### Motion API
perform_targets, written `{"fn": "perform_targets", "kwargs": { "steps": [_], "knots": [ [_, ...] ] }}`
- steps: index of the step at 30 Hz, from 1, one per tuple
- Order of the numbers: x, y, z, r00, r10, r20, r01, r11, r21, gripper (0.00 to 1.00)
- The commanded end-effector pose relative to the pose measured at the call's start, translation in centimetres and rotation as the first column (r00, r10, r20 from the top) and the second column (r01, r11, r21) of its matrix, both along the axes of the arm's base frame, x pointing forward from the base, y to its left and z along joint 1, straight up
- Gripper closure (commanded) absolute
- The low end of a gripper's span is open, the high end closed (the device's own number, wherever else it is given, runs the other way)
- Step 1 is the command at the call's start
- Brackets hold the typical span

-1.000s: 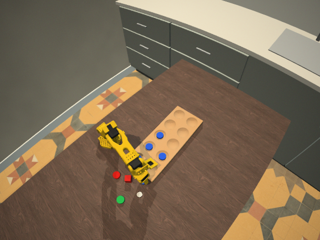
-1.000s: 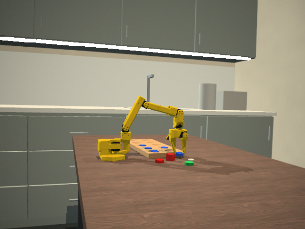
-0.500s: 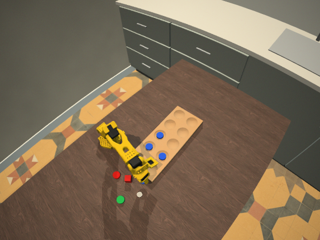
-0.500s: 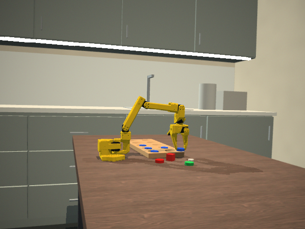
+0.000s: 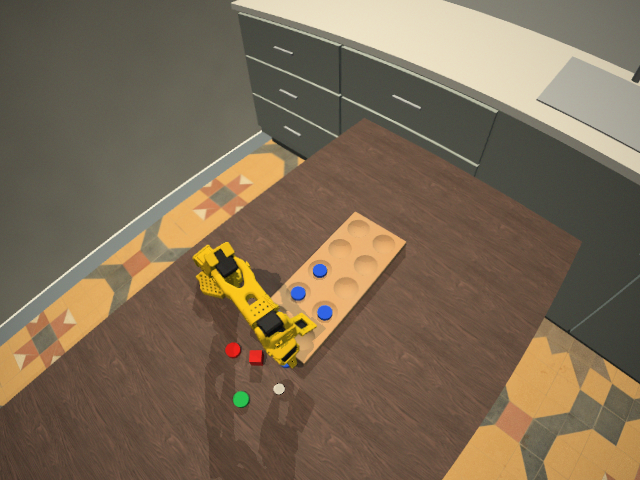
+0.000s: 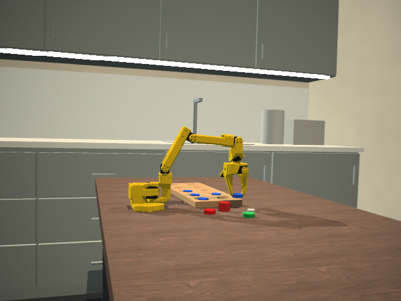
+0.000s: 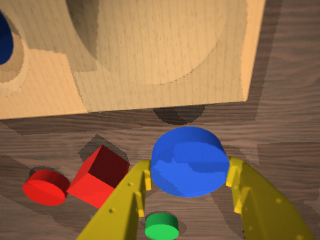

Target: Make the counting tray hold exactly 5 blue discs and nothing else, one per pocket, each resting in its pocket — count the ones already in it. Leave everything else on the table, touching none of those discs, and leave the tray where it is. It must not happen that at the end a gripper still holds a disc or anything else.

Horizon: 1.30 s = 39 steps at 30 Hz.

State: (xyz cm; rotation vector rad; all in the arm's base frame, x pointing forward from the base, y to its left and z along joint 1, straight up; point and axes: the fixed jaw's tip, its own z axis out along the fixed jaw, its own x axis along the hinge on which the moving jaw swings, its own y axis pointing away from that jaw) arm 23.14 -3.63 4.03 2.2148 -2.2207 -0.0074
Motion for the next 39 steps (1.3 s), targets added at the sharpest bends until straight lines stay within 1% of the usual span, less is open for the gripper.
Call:
{"fn": "perform_targets", "kwargs": {
  "steps": [1,17,24,39],
  "knots": [
    [0.9,0.0,1.7,0.996,0.0,0.085,0.001,1.0,-0.011,1.0],
    [1.0,0.1,1.7,0.996,0.004,0.086,-0.003,1.0,-0.011,1.0],
    [0.9,0.6,1.7,0.996,0.027,0.086,-0.026,1.0,-0.011,1.0],
    [-0.2,4.9,1.7,0.975,0.204,0.086,-0.204,0.979,-0.011,1.0]
  ]
}}
